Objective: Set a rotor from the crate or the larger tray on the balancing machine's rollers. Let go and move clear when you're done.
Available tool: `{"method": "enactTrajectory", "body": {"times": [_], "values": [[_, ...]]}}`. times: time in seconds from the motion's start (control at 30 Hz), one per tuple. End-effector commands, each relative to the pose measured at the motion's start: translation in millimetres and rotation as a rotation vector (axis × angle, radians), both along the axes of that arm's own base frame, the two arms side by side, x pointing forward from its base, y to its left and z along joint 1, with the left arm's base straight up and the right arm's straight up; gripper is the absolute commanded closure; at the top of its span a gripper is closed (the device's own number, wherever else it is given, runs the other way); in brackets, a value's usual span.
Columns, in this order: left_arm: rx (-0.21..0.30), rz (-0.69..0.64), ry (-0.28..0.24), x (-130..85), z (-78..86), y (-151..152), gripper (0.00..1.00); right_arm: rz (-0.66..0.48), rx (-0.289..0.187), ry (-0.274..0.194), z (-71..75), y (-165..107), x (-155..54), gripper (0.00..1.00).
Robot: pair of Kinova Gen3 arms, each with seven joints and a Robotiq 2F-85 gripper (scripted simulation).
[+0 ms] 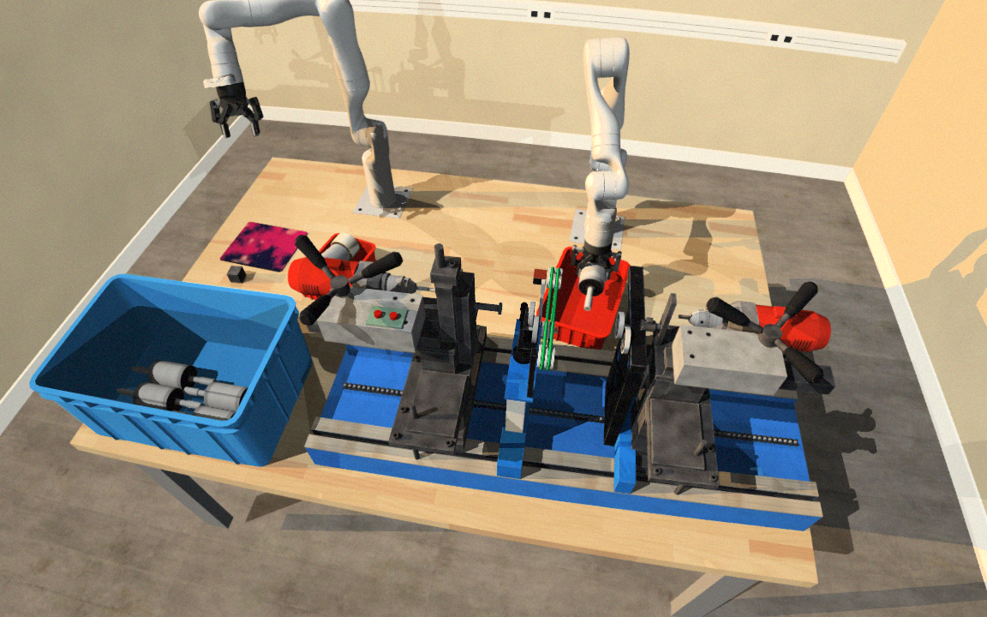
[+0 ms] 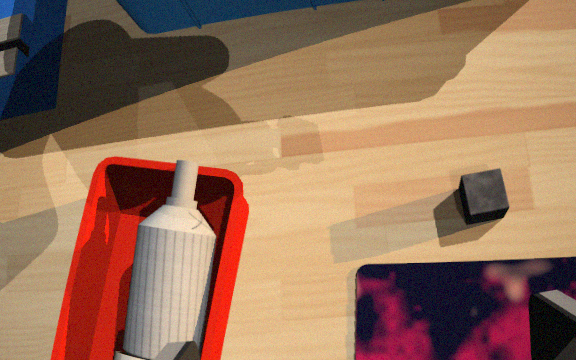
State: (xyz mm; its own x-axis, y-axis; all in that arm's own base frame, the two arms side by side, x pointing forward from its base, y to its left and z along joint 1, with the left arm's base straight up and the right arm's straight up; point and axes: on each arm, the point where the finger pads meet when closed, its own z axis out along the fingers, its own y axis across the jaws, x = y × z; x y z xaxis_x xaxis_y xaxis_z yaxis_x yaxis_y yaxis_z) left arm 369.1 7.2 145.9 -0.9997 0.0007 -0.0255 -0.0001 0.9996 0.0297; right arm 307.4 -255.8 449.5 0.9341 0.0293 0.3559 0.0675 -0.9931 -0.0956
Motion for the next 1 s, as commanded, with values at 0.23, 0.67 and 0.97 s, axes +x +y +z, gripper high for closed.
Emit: {"method": "enactTrajectory", "body": {"times": [0.23,0.67,0.97], "values": [[0.022,-0.035,-0.021,4,10.4,-1,0.903,0.000,-0.001,-0.001,0.5,0,0,0.002],[0.055,-0.088,-0.051,10,25.2,-4,0.903,0.000,-0.001,-0.001,0.5,0,0,0.002],[0.088,-0.141,-0.080,15,39.8,-6,0.903,0.000,-0.001,-0.001,0.5,0,0,0.002]]}}
